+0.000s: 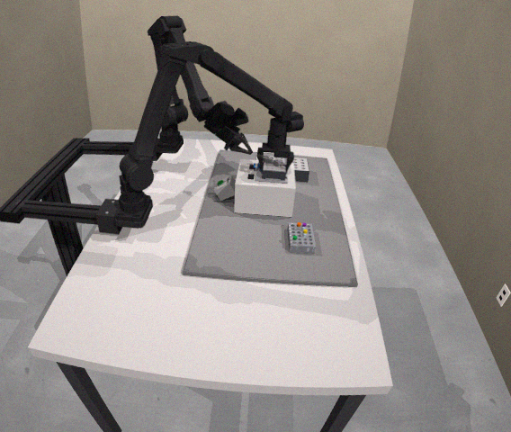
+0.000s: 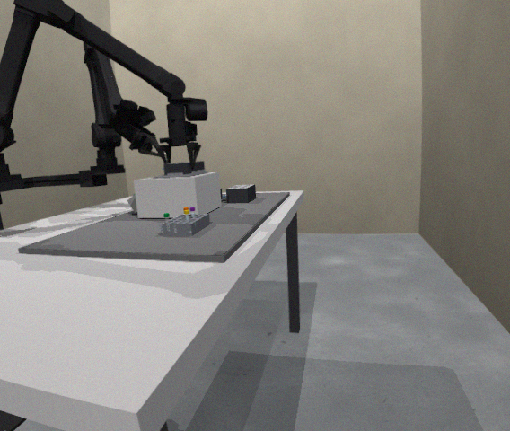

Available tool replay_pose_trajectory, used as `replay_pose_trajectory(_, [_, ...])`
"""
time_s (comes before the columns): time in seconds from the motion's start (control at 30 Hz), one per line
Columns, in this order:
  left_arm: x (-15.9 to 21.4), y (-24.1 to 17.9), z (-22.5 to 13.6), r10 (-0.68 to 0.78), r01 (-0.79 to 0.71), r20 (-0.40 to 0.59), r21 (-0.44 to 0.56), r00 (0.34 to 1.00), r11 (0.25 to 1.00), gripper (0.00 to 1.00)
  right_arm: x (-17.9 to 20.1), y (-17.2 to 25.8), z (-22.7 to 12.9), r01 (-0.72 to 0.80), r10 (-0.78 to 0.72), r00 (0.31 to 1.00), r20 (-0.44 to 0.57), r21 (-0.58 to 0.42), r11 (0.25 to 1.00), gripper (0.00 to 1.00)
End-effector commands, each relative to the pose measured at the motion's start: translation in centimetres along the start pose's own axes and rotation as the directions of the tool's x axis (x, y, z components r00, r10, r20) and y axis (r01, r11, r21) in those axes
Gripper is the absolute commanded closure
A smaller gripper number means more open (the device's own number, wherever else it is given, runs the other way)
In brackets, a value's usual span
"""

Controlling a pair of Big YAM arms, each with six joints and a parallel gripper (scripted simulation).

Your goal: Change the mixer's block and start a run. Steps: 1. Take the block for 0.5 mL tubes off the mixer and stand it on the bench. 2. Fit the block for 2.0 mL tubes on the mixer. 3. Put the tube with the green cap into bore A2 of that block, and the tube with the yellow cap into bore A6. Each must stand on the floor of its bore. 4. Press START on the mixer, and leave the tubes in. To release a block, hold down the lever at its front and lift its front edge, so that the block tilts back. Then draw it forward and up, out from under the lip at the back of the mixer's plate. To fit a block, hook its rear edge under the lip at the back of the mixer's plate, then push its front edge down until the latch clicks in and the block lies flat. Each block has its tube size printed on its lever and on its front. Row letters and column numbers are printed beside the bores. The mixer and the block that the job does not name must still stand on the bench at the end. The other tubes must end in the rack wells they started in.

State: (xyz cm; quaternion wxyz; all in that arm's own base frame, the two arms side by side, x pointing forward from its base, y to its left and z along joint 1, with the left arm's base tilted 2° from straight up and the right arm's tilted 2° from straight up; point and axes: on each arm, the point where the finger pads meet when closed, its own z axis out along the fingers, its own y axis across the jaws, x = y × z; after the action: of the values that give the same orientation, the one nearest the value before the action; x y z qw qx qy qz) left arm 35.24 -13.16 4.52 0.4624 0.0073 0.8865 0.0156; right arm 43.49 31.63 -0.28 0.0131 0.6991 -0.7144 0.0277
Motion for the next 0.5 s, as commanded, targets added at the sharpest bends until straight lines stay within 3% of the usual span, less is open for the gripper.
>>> replay_pose_trajectory(0.0, [-3.8, -1.6, 1.5, -0.028, 0.027, 0.064, 0.018, 0.998, 0.999, 1.00, -1.5, -1.3, -0.6, 0.018, -0.019, 1.000, 0.023, 0.033, 0.999, 1.00])
replay_pose_trajectory(0.47, [-1.0, -0.7, 2.7, -0.007, 0.006, 0.037, 0.006, 0.999, 1.000, 1.00, -1.5, -1.3, -0.6, 0.018, -0.019, 1.000, 0.023, 0.033, 0.999, 1.00])
